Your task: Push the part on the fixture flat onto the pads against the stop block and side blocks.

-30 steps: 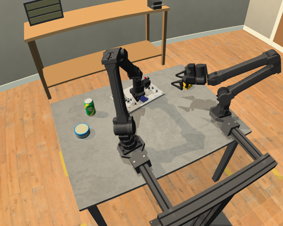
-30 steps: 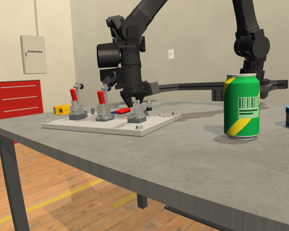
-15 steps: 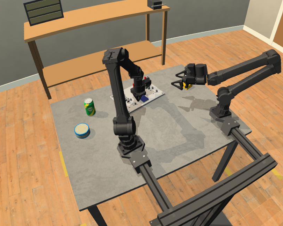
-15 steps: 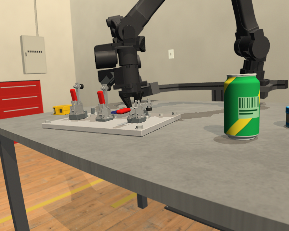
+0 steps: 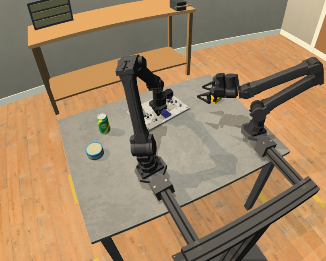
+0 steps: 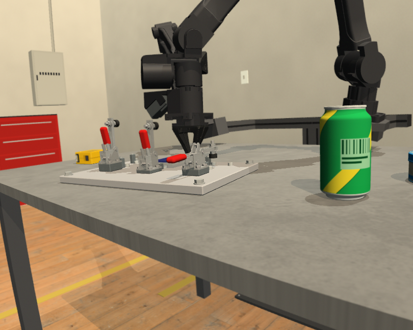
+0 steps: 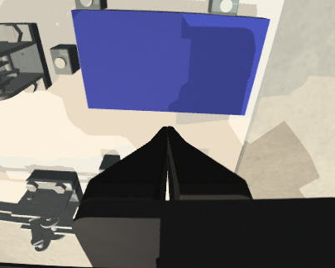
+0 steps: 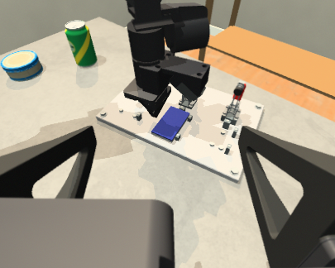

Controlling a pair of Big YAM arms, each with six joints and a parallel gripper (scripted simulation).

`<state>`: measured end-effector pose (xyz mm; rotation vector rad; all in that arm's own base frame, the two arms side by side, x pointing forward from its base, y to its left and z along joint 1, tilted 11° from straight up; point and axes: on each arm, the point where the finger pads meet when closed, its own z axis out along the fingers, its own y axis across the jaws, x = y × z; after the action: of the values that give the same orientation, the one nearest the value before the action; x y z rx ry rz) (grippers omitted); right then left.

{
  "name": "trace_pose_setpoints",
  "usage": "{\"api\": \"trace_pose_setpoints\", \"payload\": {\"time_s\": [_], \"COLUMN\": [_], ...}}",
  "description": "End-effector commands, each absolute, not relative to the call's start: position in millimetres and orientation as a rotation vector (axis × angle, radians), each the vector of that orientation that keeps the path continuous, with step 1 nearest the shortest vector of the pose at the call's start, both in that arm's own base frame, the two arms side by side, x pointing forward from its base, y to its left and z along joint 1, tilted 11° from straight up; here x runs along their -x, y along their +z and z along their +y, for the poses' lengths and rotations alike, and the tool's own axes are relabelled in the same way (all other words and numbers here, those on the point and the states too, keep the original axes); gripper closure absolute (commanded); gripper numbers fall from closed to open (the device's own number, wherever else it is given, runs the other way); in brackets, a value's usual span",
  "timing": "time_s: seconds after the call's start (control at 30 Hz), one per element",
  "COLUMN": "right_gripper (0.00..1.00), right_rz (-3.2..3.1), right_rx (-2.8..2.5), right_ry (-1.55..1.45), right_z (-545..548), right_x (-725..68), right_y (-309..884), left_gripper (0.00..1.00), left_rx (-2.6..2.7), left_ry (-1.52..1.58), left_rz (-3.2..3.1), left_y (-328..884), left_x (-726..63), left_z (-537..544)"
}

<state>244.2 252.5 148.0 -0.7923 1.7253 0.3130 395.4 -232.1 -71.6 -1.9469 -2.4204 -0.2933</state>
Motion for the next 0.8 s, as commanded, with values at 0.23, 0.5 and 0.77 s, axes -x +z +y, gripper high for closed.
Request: {"api": "trace_pose_setpoints", "payload": {"time_s": [0.23,0.5,0.77], "right_gripper": [0.00,0.00,0.00], "right_rz": [1.739,1.739,1.739], "right_rx": [0.789,0.789,0.789], "right_ry": [0.312,0.312,0.312], "right_z": [253.3,253.3,253.3], "right_x": [-246.3,-246.3,-246.3], "right_y": [147.8,147.8,147.8], "left_gripper": [0.99,0.99,0.99], "left_rx": [1.959,1.992,1.995], "left_ry": [-0.293,-0.304,-0.309], "left_rz": [-2.431,-2.479,-2.484], "left_y": [-65.5,-37.4,-17.2], "left_x": [-406.9,-415.9,-414.5], "left_z": [-239.0,-259.1,-262.8]}}
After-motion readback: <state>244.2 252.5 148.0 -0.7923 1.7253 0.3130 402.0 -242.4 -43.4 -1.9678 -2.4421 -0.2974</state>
